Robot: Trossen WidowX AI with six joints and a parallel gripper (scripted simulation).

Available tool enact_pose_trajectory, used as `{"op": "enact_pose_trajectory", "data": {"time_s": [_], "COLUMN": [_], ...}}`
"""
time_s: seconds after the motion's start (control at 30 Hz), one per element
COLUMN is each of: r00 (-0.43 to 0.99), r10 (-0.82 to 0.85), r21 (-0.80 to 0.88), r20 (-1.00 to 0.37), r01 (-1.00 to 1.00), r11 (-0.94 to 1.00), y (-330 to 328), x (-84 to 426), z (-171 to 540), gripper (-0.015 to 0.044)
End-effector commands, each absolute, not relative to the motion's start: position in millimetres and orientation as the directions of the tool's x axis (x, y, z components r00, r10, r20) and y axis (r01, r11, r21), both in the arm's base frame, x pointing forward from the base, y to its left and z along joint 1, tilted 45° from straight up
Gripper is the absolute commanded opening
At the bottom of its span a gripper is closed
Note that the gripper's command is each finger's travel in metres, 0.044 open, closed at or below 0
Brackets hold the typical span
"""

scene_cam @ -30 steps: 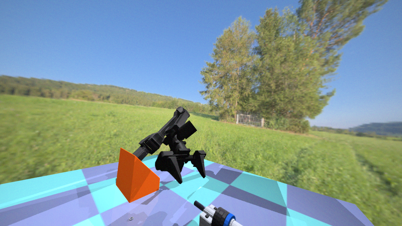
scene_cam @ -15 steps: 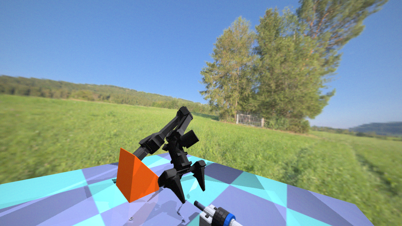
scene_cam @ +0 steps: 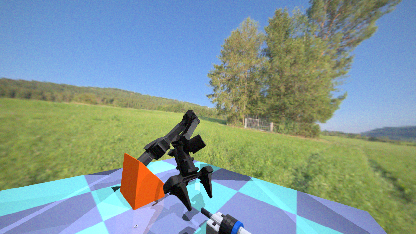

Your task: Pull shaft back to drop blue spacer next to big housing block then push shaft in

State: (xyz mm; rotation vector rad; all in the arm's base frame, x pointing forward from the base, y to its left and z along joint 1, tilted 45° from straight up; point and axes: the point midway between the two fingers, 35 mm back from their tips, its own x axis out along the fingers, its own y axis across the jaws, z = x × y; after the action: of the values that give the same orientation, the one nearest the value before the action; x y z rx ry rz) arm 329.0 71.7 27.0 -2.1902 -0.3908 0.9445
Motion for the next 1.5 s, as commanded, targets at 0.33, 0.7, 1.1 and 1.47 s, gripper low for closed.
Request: {"op": "enact_pose_trajectory", "data": {"time_s": [0.33,0.7,1.1,1.47], "r00": [0.687,0.687,0.687,0.687], "r10": [0.518,0.518,0.518,0.518], "r21": [-0.711,-0.711,-0.711,-0.711], "r20": [-0.51,-0.51,-0.51,-0.51], "r01": [0.002,0.002,0.002,0.002], "r11": [-0.703,-0.703,-0.703,-0.703], "y": [72,72,72,80], "x": [329,326,326,338], "z": [27,27,27,20], "gripper": [0.044,0.044,0.044,0.044]}}
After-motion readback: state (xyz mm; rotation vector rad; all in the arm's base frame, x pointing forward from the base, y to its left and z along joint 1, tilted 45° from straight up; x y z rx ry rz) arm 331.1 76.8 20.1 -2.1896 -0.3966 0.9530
